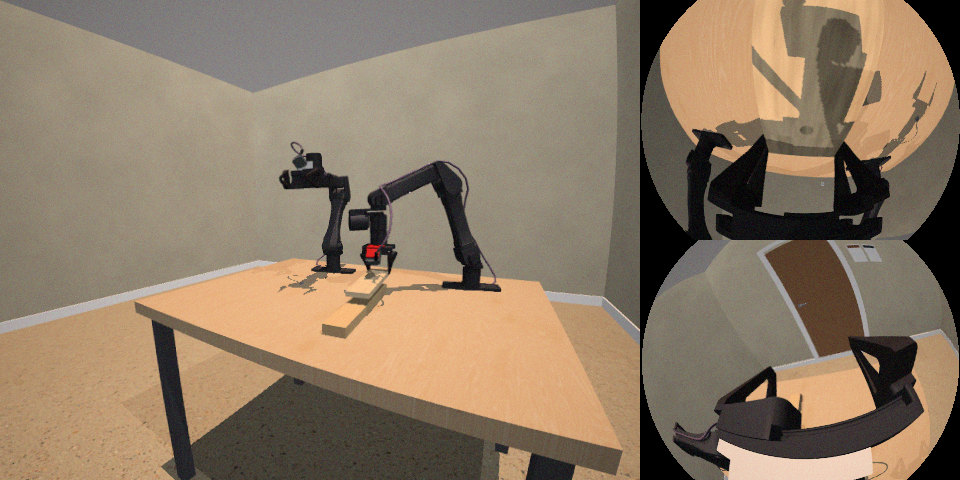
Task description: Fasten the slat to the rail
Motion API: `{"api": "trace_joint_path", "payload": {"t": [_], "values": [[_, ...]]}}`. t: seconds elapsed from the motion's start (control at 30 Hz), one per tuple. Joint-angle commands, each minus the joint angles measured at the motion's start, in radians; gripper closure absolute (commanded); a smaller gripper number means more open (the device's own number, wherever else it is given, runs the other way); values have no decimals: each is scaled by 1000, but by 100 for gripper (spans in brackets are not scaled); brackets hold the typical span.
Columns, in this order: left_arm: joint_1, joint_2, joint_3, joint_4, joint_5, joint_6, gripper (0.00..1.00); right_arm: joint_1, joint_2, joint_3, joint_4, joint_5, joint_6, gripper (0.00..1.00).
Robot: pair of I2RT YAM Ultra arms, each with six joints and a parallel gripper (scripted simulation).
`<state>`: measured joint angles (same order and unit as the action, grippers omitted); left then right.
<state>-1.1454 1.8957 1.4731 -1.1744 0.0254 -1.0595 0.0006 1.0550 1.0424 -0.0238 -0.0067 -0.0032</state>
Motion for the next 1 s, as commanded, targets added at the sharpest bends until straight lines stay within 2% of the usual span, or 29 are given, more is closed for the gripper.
{"api": "trace_joint_path", "payload": {"t": [0.0, 0.57, 0.97], "values": [[1, -3, 20, 24, -25, -11, 28, -1, -11, 10, 28, 7, 3, 0], [0, 13, -34, 78, -25, -11, 28, -1, -11, 10, 28, 7, 3, 0], [1, 6, -23, 79, -25, -11, 28, -1, -11, 10, 28, 7, 3, 0]]}}
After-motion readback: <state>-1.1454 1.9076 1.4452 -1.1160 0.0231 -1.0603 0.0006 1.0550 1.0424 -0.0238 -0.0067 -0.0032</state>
